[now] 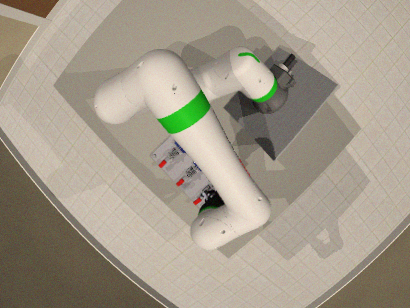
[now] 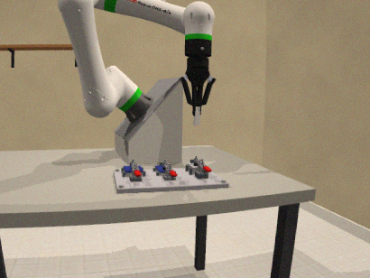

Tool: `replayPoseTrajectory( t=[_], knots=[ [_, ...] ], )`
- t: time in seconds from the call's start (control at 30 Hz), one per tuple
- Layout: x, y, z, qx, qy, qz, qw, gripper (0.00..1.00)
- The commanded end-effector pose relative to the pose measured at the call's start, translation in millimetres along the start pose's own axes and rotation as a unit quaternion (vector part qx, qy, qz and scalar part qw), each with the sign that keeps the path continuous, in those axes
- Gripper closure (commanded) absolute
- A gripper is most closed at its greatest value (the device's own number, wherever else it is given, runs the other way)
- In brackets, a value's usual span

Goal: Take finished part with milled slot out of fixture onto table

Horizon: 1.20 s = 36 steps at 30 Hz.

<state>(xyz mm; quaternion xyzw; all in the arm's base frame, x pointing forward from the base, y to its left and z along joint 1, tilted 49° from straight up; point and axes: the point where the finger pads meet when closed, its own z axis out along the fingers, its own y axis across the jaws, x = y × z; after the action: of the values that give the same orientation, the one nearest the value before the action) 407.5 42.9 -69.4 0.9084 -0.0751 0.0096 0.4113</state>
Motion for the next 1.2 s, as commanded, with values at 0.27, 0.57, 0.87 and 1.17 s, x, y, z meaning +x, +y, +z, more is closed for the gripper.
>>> replayPoseTrajectory(
  t=[0.27,0.57,0.87,1.17],
  knots=[
    [0.1,-0.1,-0.2,0.0,0.0,0.0,1.0,0.42],
    [0.1,-0.1,-0.2,0.0,0.0,0.0,1.0,0.42],
    [0.1,-0.1,-0.2,0.0,0.0,0.0,1.0,0.42],
    [0.1,-0.1,-0.2,0.0,0.0,0.0,1.0,0.42]
  ],
)
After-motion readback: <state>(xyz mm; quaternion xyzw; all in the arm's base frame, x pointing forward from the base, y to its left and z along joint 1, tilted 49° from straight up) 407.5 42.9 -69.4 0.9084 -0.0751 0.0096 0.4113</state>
